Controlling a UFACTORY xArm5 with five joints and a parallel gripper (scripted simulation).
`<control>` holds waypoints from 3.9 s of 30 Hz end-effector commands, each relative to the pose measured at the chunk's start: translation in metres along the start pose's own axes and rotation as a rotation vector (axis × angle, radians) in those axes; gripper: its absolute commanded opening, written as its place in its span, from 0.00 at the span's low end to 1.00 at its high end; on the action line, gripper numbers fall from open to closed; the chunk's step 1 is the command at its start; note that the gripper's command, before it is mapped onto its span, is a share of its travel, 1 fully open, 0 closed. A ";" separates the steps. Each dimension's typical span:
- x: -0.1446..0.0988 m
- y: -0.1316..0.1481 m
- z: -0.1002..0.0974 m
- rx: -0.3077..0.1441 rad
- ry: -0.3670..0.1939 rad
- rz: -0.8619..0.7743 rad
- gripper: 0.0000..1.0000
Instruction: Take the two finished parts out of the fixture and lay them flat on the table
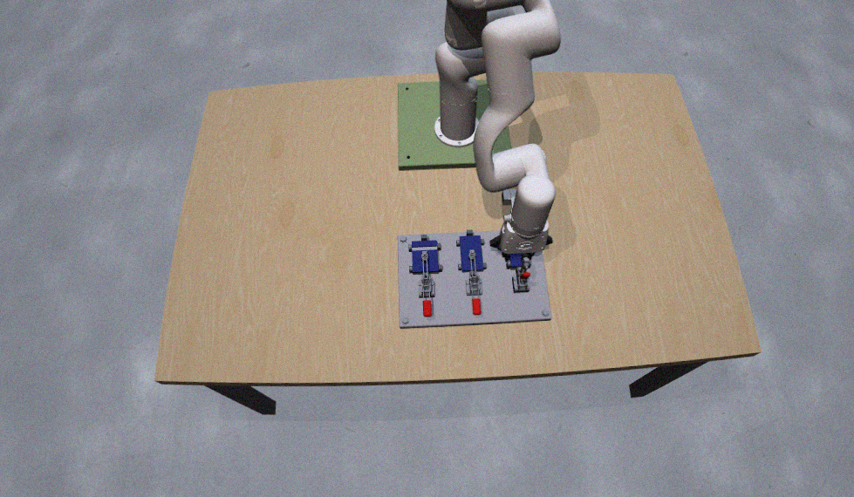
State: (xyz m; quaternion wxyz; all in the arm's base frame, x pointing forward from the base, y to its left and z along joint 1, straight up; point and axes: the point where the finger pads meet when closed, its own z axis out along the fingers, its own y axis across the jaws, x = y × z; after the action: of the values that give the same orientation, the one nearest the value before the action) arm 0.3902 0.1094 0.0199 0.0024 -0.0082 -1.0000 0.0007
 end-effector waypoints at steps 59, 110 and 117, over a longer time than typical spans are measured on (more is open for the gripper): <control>-0.001 0.000 -0.010 -0.001 -0.004 0.000 0.00; -0.001 0.001 -0.039 -0.001 -0.004 0.000 0.00; 0.001 0.001 -0.048 -0.001 -0.004 0.000 0.00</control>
State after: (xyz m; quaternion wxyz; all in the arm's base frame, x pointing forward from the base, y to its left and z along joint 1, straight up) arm 0.3885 0.1096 0.0631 0.0025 -0.0082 -1.0000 0.0007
